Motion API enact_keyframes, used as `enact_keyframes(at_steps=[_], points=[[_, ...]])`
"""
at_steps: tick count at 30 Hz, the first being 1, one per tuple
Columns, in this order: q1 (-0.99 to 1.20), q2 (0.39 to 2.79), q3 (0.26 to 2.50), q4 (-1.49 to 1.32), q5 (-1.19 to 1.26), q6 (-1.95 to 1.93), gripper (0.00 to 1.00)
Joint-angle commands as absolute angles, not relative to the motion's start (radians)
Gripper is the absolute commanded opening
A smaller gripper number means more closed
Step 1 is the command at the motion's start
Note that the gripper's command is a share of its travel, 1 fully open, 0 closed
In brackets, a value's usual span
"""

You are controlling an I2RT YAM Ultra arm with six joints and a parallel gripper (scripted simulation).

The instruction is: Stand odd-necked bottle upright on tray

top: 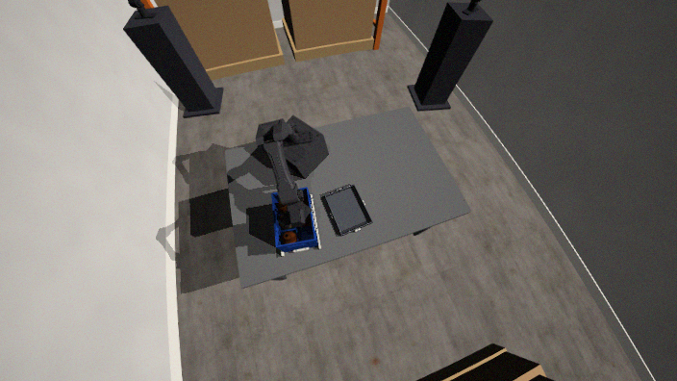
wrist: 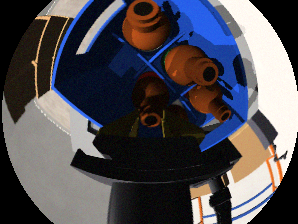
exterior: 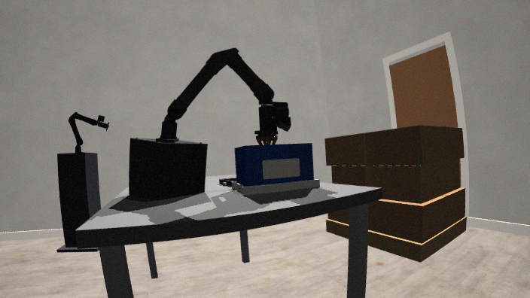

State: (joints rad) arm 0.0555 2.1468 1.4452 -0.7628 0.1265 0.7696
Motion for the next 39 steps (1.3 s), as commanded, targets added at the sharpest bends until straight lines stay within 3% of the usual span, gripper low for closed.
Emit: enact_keyframes(at_steps=[1, 24, 25, 39], points=[[0.053, 2.14, 1.465, -0.748, 0.131, 0.766, 0.0], [0.053, 2.14, 1.465, -0.748, 0.131, 0.766, 0.0], [0.053, 2.14, 1.465, -0.748, 0.131, 0.766, 0.61], [0.053, 2.14, 1.465, -0.748, 0.131, 0.766, 0.61]])
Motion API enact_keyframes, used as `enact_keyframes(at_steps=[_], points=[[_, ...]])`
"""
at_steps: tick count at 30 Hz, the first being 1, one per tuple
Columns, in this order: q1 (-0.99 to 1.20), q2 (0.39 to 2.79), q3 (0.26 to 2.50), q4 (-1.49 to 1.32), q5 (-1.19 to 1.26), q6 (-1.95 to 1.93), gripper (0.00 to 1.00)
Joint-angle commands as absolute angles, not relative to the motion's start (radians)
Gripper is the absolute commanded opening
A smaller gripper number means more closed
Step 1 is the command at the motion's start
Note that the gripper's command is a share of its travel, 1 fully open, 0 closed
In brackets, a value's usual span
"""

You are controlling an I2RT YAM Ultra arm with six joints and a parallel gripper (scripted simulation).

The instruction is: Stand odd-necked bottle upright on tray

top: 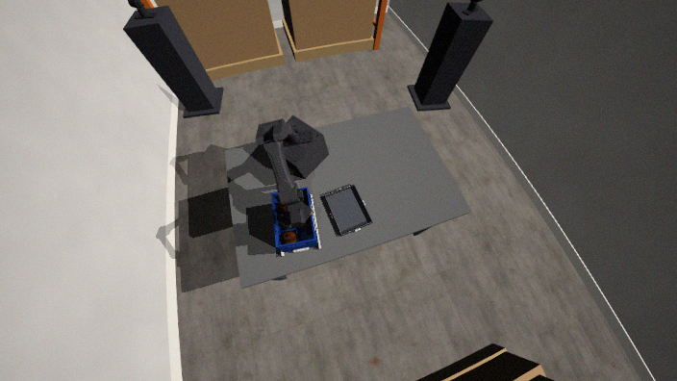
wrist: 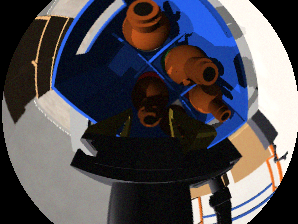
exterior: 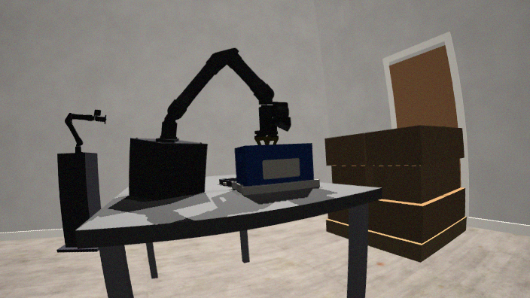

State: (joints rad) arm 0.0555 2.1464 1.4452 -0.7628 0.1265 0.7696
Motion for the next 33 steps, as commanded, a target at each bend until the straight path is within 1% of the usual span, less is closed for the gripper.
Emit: enact_keyframes(at_steps=[1, 21, 33], points=[[0.053, 2.14, 1.465, -0.748, 0.131, 0.766, 0.61], [0.053, 2.139, 1.466, -0.749, 0.131, 0.766, 0.61], [0.067, 2.098, 1.481, -0.802, 0.132, 0.776, 0.61]])
